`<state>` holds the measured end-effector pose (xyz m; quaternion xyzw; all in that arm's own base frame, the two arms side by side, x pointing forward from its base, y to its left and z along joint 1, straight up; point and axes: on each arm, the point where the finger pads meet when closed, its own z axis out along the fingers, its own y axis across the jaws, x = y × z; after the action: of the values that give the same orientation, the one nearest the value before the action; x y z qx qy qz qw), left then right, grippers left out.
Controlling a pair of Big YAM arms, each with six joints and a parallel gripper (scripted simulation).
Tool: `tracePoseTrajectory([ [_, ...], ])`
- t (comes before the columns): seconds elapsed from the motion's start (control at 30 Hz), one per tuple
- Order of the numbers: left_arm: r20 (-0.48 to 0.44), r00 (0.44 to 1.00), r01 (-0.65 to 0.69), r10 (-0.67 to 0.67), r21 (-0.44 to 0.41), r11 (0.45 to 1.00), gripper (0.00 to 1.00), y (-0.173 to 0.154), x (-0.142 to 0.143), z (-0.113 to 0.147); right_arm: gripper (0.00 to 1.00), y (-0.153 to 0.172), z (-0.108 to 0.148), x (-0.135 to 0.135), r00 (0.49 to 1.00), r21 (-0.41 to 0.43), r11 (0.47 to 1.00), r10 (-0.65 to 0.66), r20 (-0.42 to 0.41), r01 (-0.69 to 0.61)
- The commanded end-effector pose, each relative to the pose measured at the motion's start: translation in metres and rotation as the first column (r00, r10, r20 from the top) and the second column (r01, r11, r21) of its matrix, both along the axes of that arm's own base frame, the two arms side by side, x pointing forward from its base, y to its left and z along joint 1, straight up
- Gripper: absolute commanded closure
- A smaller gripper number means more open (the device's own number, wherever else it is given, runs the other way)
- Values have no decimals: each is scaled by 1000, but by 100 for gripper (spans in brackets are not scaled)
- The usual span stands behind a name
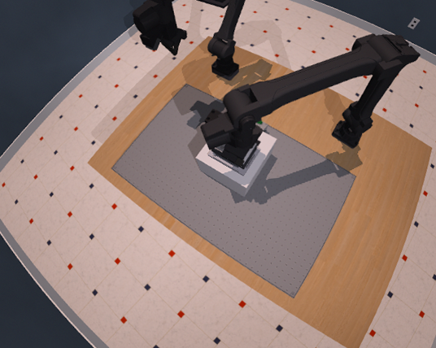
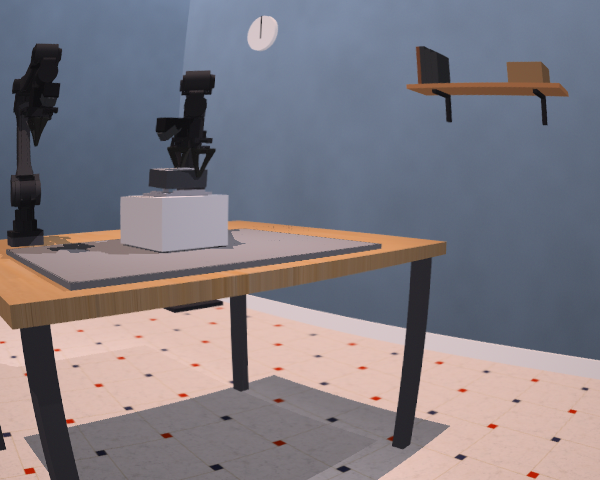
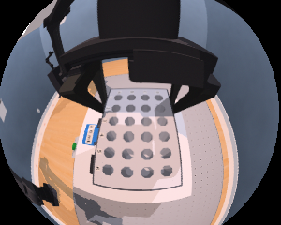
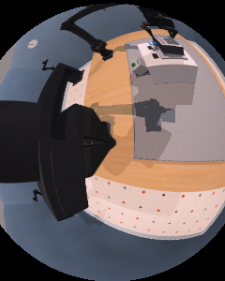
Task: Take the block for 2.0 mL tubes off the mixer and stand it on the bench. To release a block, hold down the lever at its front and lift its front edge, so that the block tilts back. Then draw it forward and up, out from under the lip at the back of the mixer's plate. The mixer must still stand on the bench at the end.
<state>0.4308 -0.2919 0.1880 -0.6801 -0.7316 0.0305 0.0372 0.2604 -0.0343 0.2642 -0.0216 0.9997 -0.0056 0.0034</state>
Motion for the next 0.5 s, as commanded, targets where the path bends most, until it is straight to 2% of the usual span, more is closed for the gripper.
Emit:
tracePoseTrajectory([
  [0.0, 73, 997, 20, -16, -58, 998, 100, -9, 1, 36, 100, -1, 5, 1, 1000, 1, 1000, 11, 3, -11],
  [0.47, 94, 995, 23, -16, -70, 997, 100, -11, 3, 61, 100, -1, 5, 1, 1000, 1, 1000, 11, 6, -11],
])
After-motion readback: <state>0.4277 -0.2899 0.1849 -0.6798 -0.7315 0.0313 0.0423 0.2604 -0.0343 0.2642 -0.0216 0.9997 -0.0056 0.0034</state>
